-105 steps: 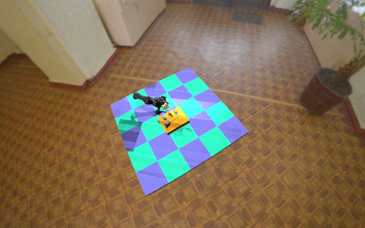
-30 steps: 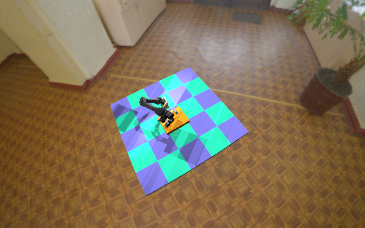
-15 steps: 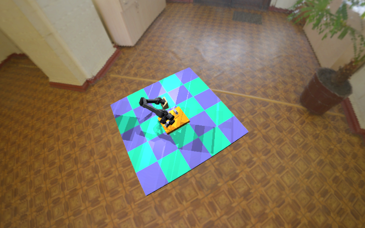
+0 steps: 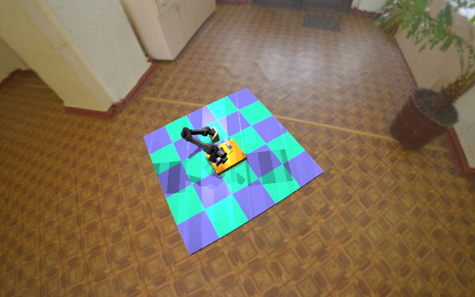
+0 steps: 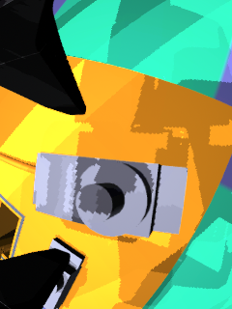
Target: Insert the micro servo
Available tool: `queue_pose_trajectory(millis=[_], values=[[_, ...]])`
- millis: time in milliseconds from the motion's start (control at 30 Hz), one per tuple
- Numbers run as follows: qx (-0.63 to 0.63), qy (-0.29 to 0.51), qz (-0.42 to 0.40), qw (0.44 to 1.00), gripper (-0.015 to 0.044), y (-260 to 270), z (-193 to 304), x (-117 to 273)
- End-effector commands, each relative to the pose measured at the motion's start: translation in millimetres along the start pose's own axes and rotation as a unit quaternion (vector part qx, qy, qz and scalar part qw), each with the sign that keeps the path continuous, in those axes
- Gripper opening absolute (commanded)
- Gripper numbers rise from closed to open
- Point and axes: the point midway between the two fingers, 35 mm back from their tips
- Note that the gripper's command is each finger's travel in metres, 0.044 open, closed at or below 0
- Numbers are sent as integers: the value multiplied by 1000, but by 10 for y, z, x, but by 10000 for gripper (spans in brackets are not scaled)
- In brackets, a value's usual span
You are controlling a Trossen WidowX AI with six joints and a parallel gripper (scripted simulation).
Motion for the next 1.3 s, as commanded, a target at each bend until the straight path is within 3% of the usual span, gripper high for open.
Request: queue_pose_trajectory(millis=[0, 200, 367, 467, 667, 1267], values=[[2, -2, -1, 1000, 256, 1, -7, -7], [2, -2, -1, 1000, 99, 1, -7, -7], [2, -2, -1, 1000, 65, 1, -7, -7], [2, -1, -1, 1000, 0, 4, -6, 40], [2, -1, -1, 1000, 0, -30, -18, 282], [2, -1, -1, 1000, 0, -51, 53, 292]])
Point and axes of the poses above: the point midway between the two fingers, 35 mm back from their tips, its own x axis back along the fingers, its own y axis across the jaws, z = x × y, and after that the axes turned 11 degrees about -x, right-handed
